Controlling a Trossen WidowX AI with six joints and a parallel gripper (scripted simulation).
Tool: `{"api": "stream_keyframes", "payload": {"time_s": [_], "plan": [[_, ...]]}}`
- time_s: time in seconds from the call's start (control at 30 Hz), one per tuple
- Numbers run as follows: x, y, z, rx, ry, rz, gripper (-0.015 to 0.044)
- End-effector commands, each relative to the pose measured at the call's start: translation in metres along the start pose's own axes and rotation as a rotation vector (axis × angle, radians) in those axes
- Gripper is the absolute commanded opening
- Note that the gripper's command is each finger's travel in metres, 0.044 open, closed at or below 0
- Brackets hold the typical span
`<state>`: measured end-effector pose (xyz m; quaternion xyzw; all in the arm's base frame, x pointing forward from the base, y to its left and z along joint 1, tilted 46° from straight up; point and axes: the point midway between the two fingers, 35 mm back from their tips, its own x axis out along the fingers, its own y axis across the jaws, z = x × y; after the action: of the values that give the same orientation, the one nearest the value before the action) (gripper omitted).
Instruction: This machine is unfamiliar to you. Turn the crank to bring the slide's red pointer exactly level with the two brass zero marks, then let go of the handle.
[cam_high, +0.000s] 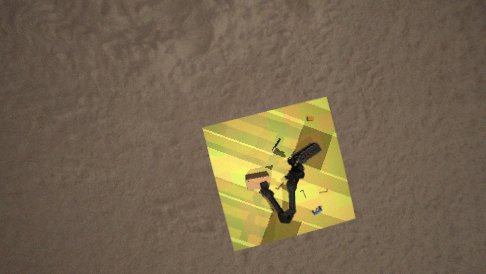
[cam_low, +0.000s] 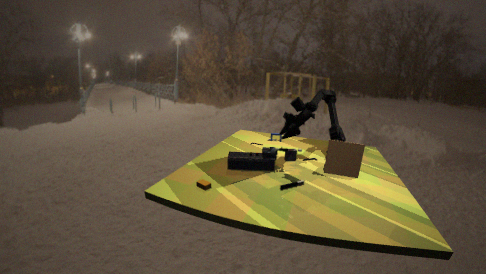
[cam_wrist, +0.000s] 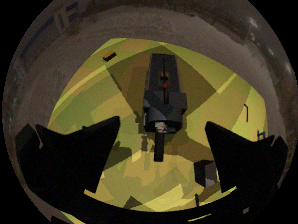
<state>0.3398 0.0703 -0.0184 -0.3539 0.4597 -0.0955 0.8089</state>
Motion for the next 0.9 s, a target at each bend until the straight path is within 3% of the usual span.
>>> {"api": "stream_keyframes", "payload": {"time_s": [0.0, 0.87], "plan": [[0.009, 0.0, -0.013, -0.006, 0.007, -0.001, 0.044], [0.047, 0.0, -0.05, -0.007, 0.008, -0.001, 0.044]]}}
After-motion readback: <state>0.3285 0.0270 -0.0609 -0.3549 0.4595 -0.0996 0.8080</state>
